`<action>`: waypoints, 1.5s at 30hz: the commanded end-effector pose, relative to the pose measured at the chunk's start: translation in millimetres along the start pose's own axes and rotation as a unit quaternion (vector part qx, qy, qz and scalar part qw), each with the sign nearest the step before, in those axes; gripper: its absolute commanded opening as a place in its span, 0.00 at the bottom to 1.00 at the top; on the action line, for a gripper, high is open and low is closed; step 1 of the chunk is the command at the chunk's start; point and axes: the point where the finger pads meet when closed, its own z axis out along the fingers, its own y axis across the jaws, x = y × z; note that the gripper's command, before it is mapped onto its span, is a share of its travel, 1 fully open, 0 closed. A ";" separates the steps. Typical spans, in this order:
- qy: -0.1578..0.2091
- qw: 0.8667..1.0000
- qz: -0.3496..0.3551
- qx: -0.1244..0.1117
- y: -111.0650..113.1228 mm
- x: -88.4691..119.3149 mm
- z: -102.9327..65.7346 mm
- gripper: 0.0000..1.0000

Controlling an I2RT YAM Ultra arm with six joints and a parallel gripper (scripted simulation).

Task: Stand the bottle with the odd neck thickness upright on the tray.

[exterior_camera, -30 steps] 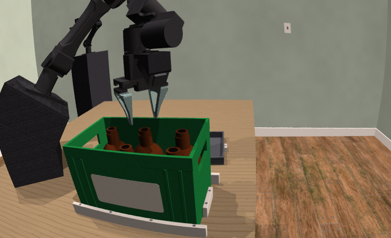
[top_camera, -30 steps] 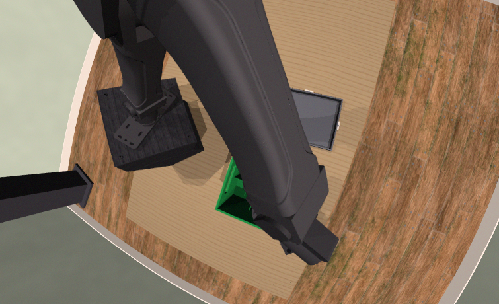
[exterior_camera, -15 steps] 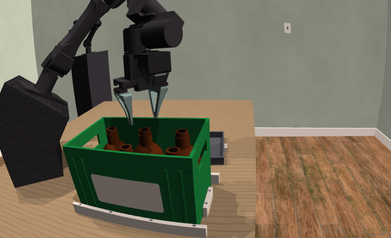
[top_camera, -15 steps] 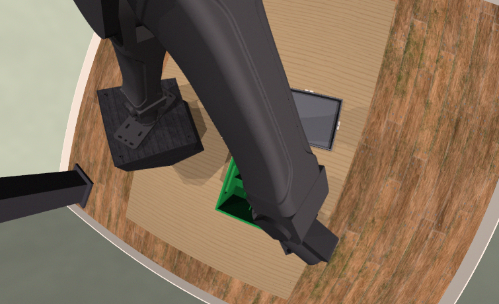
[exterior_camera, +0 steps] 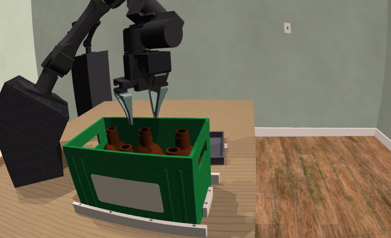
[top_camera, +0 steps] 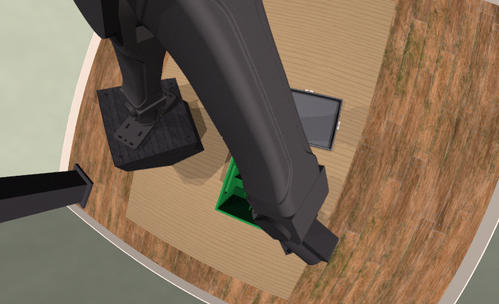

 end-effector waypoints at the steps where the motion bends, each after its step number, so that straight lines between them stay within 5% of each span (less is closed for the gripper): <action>1: -0.005 1.000 0.005 0.003 -7.3 -7.6 -0.5 0.61; 9: -0.020 1.000 -0.007 -0.004 2.0 -9.8 -11.7 0.61; 45: -0.020 1.000 -0.007 -0.004 2.0 -9.9 -11.8 0.61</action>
